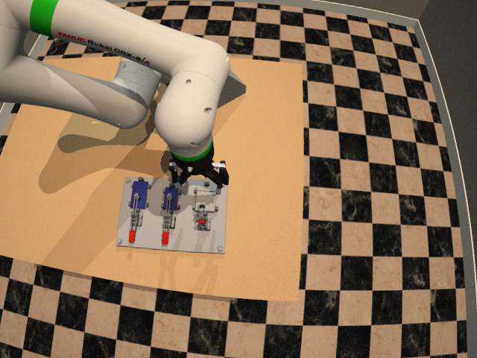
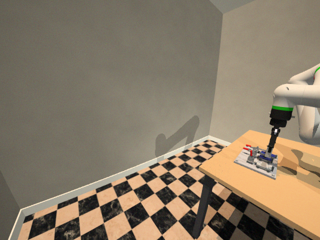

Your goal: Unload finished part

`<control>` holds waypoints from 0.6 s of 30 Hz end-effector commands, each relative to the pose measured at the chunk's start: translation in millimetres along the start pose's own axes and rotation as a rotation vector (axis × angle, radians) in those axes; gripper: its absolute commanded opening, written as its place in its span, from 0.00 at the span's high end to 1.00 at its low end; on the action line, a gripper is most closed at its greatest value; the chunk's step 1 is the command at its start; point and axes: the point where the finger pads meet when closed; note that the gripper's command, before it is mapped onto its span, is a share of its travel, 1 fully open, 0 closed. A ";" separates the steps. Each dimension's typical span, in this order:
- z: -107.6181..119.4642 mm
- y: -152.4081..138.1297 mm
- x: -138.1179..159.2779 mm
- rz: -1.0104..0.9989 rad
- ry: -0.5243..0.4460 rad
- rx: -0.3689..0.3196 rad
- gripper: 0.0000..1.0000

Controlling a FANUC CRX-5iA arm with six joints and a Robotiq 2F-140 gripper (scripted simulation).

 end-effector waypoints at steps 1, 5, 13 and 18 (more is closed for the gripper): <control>-2.4 -0.2 -0.1 0.000 0.000 0.000 0.42; -9.8 -0.2 -0.1 0.000 0.000 0.000 0.42; -25.8 -0.2 -0.1 0.000 0.000 0.000 0.42; -39.4 -0.2 -0.1 0.000 0.000 0.000 0.42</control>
Point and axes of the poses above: the point where the finger pads meet when closed, its own z axis back along the fingers, its own y axis across the jaws, x = y × z, and after that the axes turned 6 degrees about z, right-handed
